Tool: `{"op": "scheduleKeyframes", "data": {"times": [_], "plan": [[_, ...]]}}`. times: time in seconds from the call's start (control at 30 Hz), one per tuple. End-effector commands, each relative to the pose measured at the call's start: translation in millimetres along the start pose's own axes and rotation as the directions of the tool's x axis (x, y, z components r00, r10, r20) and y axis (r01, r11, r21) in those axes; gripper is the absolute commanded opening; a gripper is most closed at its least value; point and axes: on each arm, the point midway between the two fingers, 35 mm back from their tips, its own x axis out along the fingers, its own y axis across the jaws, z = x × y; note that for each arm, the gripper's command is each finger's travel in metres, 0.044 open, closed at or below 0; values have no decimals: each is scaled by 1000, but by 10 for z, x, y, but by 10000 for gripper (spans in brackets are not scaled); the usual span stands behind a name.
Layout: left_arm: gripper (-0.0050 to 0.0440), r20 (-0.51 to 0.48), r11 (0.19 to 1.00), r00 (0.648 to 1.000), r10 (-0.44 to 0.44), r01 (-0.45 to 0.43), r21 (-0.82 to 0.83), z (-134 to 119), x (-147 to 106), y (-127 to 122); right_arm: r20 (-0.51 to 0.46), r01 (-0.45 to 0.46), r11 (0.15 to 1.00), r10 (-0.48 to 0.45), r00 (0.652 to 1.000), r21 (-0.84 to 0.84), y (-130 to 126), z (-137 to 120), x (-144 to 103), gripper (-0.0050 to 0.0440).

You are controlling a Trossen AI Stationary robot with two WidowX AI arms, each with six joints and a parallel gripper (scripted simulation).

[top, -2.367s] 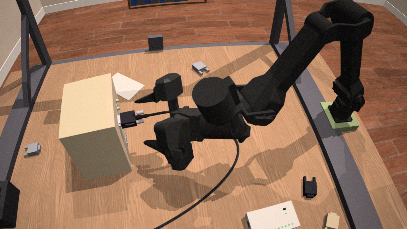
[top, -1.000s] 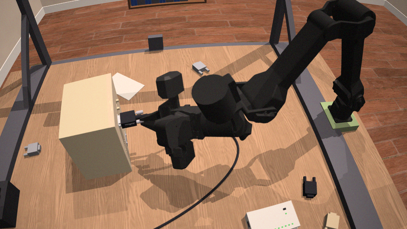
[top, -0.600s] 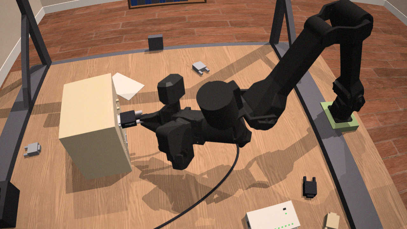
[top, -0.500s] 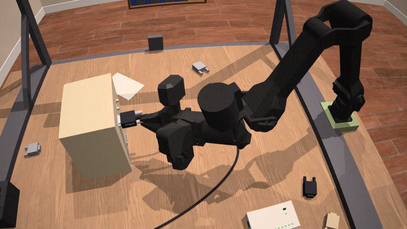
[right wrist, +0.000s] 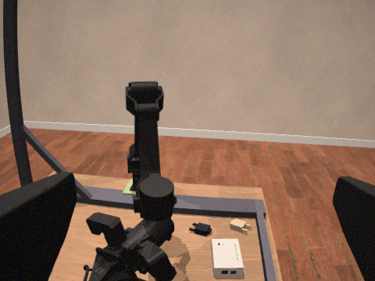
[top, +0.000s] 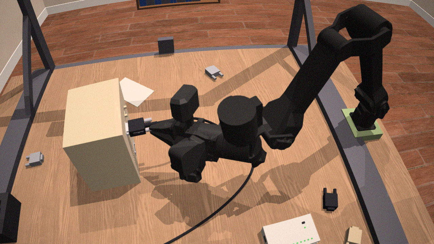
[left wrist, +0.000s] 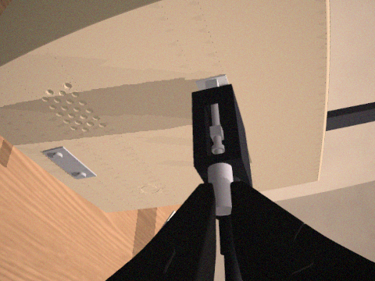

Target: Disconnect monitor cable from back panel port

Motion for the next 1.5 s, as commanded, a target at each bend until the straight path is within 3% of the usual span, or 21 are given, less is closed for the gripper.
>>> {"op": "scheduleKeyframes", "data": {"times": [0.0,0.7,1.47], "plan": [[0,6,999,999,-36,36,-4,37,-8,-104,1,-2,1000,2,1000,-5,12,27,-3,440],[0,19,972,988,-155,156,-173,33,-2,-57,1,-2,1000,2,1000,-5,12,27,-3,440],[0,19,972,988,-155,156,-173,33,-3,-57,1,-2,1000,2,1000,-5,12,27,-3,440]]}}
